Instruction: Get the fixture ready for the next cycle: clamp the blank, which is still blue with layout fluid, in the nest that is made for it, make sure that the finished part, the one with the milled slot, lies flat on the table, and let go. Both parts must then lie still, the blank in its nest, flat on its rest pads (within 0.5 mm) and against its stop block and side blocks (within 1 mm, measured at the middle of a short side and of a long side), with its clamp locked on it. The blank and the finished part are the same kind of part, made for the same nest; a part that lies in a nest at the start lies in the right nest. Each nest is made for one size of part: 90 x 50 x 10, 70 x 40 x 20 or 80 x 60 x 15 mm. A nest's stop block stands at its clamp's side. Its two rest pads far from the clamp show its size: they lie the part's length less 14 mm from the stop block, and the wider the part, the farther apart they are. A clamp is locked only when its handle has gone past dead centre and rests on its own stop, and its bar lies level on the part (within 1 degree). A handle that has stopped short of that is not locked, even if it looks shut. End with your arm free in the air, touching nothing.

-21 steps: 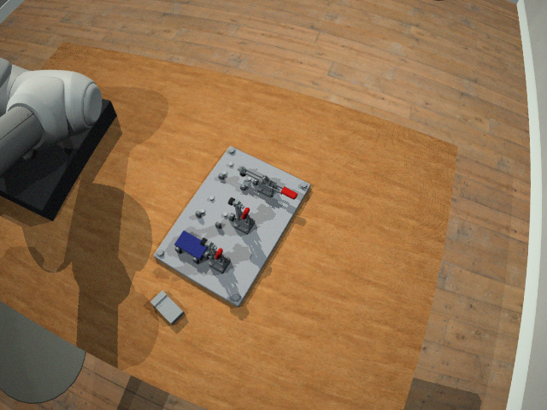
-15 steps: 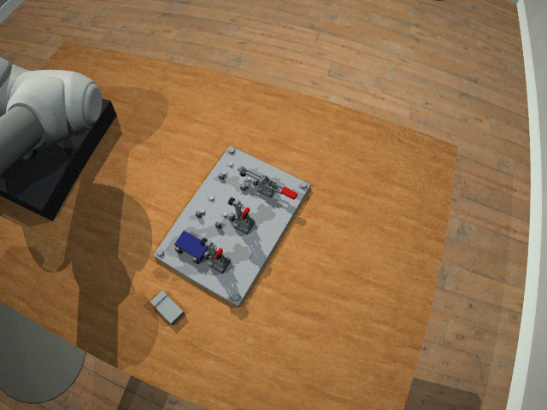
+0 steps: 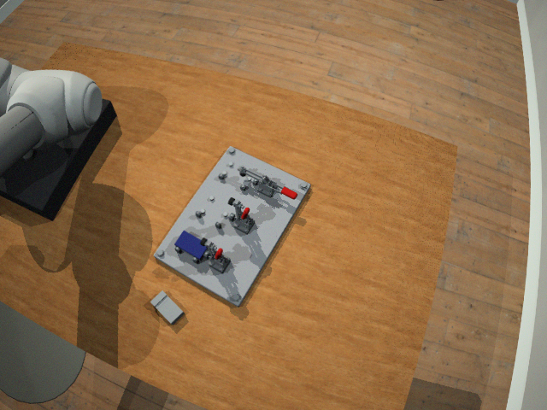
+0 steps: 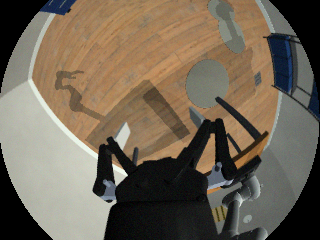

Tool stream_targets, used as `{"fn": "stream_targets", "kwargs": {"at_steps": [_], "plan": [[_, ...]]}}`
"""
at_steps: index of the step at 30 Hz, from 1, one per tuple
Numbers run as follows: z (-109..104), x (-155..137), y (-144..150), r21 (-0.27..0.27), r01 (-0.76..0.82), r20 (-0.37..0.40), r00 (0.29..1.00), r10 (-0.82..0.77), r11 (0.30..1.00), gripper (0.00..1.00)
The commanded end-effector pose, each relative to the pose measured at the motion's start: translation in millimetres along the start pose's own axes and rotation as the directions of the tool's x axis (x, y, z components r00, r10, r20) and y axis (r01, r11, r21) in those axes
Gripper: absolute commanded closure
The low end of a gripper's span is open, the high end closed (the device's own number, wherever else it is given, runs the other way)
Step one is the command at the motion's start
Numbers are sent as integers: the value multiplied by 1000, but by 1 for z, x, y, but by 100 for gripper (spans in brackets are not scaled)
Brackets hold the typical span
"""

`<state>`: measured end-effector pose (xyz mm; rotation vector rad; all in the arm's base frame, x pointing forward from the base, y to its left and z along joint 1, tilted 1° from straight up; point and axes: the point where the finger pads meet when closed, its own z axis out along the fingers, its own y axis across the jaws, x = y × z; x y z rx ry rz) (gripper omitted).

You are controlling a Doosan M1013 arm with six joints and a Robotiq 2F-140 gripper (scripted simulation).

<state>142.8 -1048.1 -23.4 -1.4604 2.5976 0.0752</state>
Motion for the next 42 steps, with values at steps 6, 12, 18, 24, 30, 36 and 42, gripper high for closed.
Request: {"fn": "stream_targets", "kwargs": {"at_steps": [6, 12, 18, 24, 30, 36, 42], "plan": [[-11, -89, -62, -20, 155, -11, 988, -155, 988, 0], [-17, -152, -97, -33, 258, -16, 966, -259, 965, 0], [-23, -234, -131, -51, 383, -20, 923, -384, 922, 0], [-28, -330, -159, -70, 519, -21, 853, -521, 852, 0], [-30, -383, -169, -80, 587, -21, 807, -590, 805, 0], [-33, -492, -177, -100, 717, -16, 692, -722, 689, 0], [-34, -590, -170, -118, 828, -8, 551, -834, 548, 0]]}}
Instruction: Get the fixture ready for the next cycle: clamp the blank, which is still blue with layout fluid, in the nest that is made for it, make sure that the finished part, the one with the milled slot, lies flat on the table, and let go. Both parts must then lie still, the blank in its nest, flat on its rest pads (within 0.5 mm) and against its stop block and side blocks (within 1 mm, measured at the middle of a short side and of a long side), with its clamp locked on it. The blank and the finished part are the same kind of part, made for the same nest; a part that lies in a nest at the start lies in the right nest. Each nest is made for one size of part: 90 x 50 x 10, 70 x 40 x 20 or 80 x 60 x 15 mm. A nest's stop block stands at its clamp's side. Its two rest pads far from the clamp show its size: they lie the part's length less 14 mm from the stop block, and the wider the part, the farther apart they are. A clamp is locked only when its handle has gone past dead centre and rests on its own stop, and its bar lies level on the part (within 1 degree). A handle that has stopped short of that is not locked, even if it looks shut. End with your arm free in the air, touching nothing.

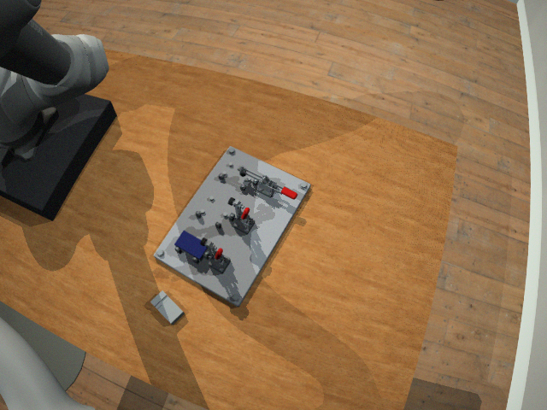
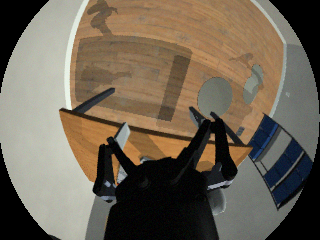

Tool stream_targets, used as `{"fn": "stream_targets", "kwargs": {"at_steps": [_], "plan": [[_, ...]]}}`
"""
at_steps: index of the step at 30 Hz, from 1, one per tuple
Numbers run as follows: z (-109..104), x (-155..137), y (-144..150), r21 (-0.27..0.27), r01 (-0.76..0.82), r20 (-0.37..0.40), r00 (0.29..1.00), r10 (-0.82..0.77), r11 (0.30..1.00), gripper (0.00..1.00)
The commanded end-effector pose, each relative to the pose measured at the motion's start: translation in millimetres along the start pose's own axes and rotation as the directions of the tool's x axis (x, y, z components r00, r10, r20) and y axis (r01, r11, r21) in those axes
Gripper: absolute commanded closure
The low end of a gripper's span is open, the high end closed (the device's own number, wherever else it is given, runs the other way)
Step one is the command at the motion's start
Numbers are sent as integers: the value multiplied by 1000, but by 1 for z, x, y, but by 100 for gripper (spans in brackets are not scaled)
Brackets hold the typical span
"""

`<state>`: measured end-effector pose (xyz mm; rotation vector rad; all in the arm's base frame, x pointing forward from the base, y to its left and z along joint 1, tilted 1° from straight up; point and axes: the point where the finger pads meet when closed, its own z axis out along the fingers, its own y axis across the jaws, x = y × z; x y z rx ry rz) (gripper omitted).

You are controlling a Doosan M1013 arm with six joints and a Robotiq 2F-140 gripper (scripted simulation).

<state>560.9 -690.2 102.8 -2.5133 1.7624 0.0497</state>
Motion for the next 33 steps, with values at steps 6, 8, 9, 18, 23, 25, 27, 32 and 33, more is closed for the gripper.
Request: {"fn": "stream_targets", "kwargs": {"at_steps": [6, 8, 9, 18, 23, 25, 27, 32, 33], "plan": [[-11, -84, -80, -16, 184, -14, 983, -184, 983, 0], [-14, -124, -108, -24, 269, -18, 963, -269, 963, 0], [-14, -125, -109, -24, 269, -18, 963, -269, 963, 0], [-18, -244, -171, -47, 491, -24, 870, -493, 870, 0], [-18, -313, -193, -59, 605, -26, 795, -607, 794, 0], [-17, -342, -200, -64, 650, -26, 758, -652, 757, 0], [-16, -368, -205, -69, 688, -26, 723, -691, 723, 0], [-14, -423, -211, -78, 763, -25, 642, -766, 642, 0], [-14, -423, -211, -78, 763, -25, 642, -766, 642, 0]]}}
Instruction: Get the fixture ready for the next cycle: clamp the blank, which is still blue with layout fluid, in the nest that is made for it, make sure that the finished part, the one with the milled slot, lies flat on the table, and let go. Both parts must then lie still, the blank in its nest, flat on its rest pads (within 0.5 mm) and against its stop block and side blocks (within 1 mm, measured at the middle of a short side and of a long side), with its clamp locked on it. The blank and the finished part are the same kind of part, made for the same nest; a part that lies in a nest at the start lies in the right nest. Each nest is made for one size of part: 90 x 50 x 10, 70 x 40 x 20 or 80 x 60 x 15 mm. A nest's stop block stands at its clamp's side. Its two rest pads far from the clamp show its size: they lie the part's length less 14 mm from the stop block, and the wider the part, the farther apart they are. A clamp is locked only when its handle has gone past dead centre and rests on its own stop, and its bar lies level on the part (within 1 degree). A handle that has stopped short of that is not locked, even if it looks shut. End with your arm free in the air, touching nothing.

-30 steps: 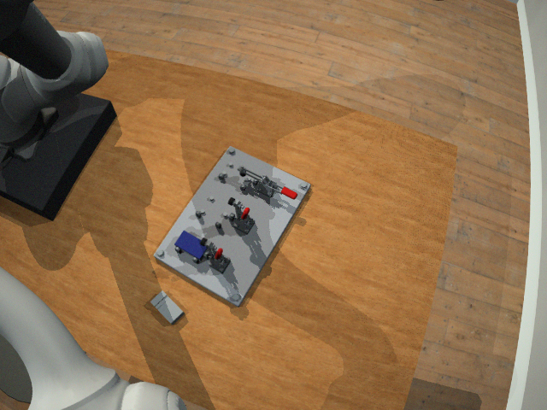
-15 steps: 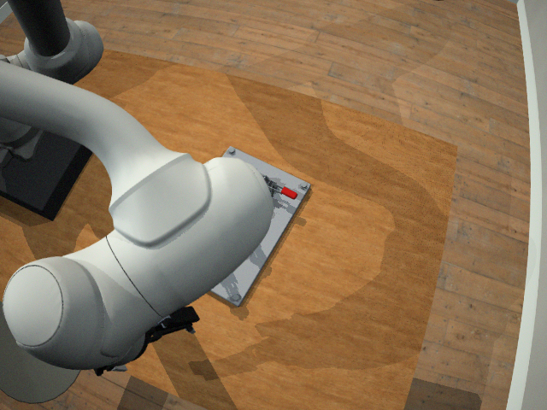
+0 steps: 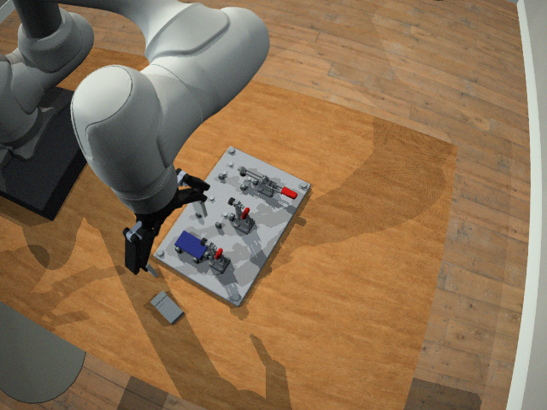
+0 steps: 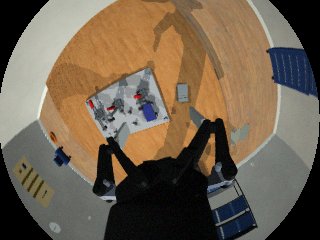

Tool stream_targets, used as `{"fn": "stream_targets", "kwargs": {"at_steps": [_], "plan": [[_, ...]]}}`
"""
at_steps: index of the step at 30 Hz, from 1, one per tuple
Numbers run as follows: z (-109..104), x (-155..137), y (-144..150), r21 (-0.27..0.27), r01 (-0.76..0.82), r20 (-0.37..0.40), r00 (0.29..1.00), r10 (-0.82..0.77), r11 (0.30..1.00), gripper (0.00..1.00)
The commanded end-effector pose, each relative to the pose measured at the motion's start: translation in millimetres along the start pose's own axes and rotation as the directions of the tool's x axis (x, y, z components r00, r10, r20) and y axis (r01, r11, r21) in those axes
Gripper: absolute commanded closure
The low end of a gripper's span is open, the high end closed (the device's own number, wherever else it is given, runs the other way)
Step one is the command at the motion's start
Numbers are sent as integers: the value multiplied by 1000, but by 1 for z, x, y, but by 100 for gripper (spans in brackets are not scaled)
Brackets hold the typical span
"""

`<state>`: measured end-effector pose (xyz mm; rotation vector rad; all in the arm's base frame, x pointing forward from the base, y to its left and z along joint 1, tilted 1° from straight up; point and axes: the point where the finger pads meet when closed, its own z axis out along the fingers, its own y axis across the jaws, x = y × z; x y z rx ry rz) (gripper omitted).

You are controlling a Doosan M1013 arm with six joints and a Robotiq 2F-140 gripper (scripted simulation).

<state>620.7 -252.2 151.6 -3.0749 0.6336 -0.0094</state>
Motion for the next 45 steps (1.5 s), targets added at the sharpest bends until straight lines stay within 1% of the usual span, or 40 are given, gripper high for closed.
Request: {"fn": "stream_targets", "kwargs": {"at_steps": [1, 4, 8, 9, 45], "plan": [[-2, -24, -33, -5, 78, -8, 997, -78, 997, 0], [-2, -35, -45, -7, 110, -10, 994, -110, 994, 0], [-2, -35, -46, -7, 112, -10, 994, -113, 994, 0], [-2, -35, -46, -7, 112, -10, 994, -113, 994, 72], [-2, -35, -46, -7, 112, -10, 994, -113, 994, 72]]}}
